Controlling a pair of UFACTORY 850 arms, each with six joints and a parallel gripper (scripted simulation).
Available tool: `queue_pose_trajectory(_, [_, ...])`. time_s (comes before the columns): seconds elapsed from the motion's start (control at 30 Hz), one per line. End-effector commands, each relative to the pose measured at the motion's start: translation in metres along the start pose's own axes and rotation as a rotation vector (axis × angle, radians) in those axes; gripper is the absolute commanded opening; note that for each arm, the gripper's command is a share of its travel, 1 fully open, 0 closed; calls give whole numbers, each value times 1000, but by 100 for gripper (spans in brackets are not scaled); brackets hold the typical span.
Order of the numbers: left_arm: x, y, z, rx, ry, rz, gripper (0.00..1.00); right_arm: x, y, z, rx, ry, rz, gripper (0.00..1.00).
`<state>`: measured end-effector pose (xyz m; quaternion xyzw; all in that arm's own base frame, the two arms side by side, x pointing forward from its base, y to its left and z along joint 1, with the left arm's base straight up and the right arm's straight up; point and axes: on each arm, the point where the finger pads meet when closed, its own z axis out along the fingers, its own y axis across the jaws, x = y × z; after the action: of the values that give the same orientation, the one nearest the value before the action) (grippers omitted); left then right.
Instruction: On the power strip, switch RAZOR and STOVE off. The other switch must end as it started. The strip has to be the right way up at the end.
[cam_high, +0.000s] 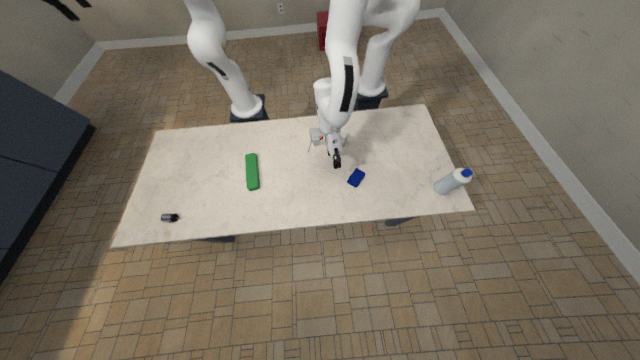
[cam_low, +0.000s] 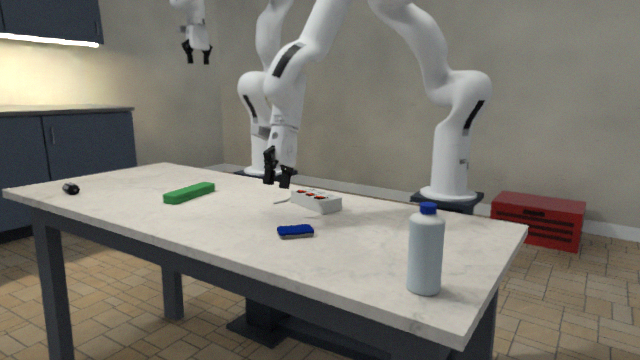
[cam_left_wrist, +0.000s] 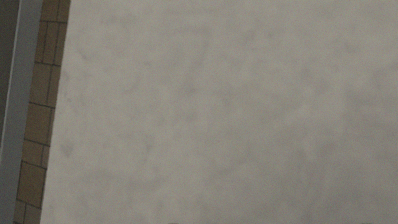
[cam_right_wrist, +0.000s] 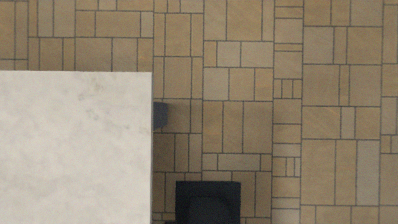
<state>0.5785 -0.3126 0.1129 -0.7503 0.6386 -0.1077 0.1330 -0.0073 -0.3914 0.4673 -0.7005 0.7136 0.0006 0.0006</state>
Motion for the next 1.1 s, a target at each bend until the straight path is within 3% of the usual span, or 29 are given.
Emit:
queue_pose_trajectory(0.0, [-6,7,-4,-58,-4,156,100,0,0,-1,0,2,0,100])
queue_pose_trajectory(0.33, [-17,24,-12,-108,7,465,100,0,0,-1,0,2,0,100])
queue_pose_trajectory(0.4, [-17,24,-12,-108,7,465,100,0,0,-1,0,2,0,100])
queue_pose_trajectory(1.07, [-37,58,-28,-197,93,1076,100,0,0,-1,0,2,0,100])
